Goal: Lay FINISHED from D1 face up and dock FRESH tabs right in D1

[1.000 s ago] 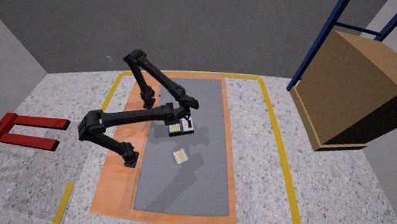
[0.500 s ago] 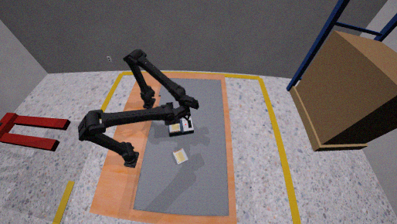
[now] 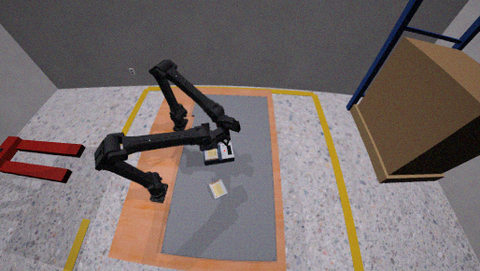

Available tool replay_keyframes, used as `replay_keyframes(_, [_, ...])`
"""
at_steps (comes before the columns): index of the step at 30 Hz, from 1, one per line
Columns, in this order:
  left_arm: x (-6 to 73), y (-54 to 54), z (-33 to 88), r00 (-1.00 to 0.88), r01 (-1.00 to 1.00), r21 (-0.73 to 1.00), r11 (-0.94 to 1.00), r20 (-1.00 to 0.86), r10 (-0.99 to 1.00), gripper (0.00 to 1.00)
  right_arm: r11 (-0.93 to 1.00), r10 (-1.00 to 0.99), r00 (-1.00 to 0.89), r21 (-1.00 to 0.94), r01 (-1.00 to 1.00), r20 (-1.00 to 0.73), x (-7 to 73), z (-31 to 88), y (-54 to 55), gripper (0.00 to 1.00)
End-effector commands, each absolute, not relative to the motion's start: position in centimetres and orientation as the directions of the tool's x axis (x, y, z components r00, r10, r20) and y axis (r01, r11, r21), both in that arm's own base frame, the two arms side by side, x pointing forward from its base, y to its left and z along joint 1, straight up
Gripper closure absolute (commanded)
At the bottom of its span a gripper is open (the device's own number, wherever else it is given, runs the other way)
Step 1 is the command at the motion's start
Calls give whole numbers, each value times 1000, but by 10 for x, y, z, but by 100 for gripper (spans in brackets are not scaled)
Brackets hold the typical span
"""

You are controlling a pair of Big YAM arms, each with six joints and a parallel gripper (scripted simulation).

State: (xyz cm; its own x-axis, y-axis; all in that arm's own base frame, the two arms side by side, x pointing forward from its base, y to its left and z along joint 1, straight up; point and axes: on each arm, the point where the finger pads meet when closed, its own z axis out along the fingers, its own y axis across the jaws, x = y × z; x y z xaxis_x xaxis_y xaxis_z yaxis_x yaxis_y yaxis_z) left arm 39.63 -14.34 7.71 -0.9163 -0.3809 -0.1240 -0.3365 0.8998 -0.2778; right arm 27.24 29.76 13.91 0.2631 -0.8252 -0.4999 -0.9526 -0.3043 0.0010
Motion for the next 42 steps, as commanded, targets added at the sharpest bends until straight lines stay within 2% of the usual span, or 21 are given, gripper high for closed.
replay_keyframes(1, [367, -129, 21, -920, -380, -186, 906, -21, -391, 100, -308, -814, 281, -33, -951, -509, 289, 154, 305, 100])
replay_keyframes(40, [367, -129, 21, -920, -380, -186, 906, -21, -391, 100, -308, -814, 281, -33, -951, -509, 289, 154, 305, 100])
replay_keyframes(41, [367, -129, 21, -920, -380, -186, 906, -21, -391, 100, -304, -822, 267, -8, -953, -503, 288, 153, 304, 2])
replay_keyframes(42, [367, -129, 21, -920, -380, -186, 906, -21, -391, 100, -304, -822, 267, -8, -953, -503, 287, 152, 304, 2])
